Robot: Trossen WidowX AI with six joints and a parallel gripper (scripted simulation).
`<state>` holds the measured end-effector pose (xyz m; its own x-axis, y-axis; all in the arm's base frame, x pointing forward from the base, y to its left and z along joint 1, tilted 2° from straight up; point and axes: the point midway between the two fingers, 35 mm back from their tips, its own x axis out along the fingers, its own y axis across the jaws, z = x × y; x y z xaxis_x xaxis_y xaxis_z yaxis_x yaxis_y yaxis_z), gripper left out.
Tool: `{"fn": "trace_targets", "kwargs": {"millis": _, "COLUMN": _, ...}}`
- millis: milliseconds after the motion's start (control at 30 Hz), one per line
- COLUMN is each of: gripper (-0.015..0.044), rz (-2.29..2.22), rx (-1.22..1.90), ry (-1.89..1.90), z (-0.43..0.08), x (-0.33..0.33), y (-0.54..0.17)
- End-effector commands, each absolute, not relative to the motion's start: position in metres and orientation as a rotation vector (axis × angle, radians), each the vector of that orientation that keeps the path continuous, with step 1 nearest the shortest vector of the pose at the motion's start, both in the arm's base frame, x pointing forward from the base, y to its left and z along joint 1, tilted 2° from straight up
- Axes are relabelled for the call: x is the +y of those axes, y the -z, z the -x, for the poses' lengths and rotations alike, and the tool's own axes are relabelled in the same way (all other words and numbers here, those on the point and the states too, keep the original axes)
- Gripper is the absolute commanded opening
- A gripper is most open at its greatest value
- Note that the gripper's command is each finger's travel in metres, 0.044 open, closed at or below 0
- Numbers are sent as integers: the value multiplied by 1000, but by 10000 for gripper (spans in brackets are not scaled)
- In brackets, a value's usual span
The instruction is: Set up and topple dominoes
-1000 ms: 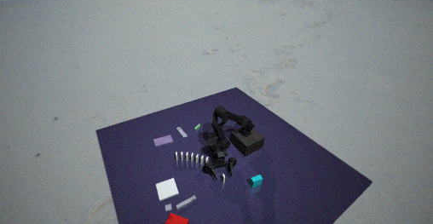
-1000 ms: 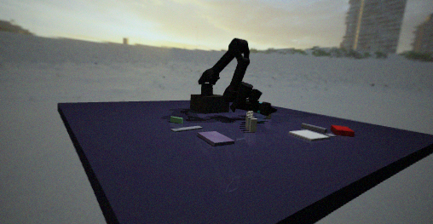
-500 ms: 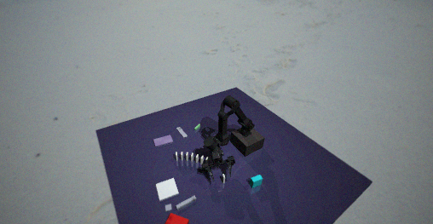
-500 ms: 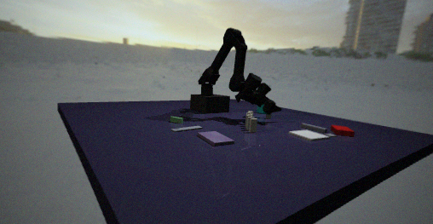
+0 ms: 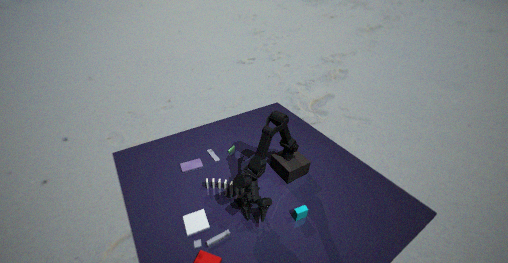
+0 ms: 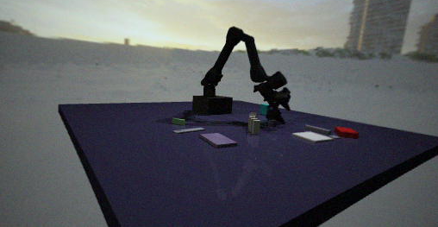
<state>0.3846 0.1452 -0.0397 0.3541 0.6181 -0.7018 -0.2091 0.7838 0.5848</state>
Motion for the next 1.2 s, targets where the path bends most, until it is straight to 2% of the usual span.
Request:
{"fn": "trace_targets", "kwargs": {"millis": 0, "gripper": 440, "rz": -483, "rx": 1342, "ry": -200, "z": -380, "x": 152, "y": 19}}
{"fn": "trace_targets", "kwargs": {"millis": 167, "gripper": 440, "rz": -425, "rx": 1501, "ry": 166, "z": -351, "x": 150, "y": -23}}
{"fn": "trace_targets", "kwargs": {"millis": 467, "gripper": 440, "rz": -377, "rx": 1546, "ry": 368, "z": -330, "x": 141, "y": -49}}
{"fn": "trace_targets", "kwargs": {"millis": 800, "gripper": 440, "rz": -377, "rx": 1547, "ry": 368, "z": -330, "x": 141, "y": -47}}
{"fn": "trace_targets", "kwargs": {"millis": 1000, "gripper": 440, "rz": -377, "rx": 1547, "ry": 368, "z": -331, "x": 141, "y": 10}}
{"fn": "trace_targets", "kwargs": {"millis": 1167, "gripper": 440, "rz": -377, "rx": 1547, "ry": 368, "z": -330, "x": 141, "y": 18}}
